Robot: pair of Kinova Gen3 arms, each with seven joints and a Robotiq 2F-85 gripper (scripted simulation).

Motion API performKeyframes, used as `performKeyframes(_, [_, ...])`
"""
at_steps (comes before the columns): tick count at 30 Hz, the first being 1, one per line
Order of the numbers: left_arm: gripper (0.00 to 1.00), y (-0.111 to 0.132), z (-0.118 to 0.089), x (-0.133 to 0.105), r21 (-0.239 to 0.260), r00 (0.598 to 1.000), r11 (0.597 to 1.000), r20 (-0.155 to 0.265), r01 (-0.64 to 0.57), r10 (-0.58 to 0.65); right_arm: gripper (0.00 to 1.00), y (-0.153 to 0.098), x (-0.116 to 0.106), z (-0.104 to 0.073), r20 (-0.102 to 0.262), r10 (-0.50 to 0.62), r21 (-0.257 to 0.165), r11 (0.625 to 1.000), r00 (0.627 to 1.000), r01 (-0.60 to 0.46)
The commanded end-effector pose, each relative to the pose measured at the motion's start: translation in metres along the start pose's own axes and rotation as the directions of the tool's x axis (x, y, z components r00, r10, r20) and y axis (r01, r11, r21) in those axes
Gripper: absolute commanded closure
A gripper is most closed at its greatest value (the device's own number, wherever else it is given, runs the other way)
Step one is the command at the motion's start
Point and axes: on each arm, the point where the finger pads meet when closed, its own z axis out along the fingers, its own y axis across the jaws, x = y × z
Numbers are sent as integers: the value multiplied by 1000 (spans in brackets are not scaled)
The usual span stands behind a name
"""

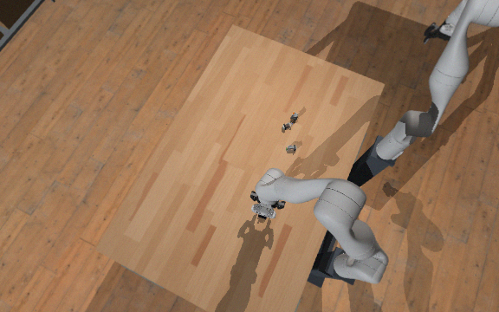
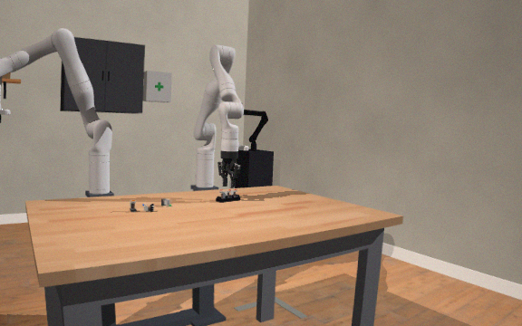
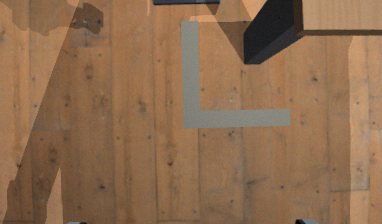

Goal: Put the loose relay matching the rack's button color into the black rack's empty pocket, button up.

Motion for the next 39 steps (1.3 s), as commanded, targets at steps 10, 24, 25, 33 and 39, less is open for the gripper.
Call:
performKeyframes(10, [424, 4, -35, -1, -12, 1000, 1000, 6, 3, -3, 2, -3, 0, 0, -4, -9, 7, 1000, 1000, 9])
performKeyframes(24, [424, 1, -41, 0, -4, 1000, 1000, 4, 3, -3, 2, -3, 0, 0, -4, -9, 7, 1000, 1000, 9])
performKeyframes(25, [424, 1, -41, 0, -4, 1000, 1000, 4, 3, -3, 2, -3, 0, 0, -4, -9, 7, 1000, 1000, 9])
performKeyframes(33, [424, 1, -41, 0, -4, 1000, 1000, 4, 3, -3, 2, -3, 0, 0, -4, -9, 7, 1000, 1000, 9])
performKeyframes(39, [424, 1, -41, 0, -4, 1000, 1000, 4, 3, -3, 2, -3, 0, 0, -4, -9, 7, 1000, 1000, 9])
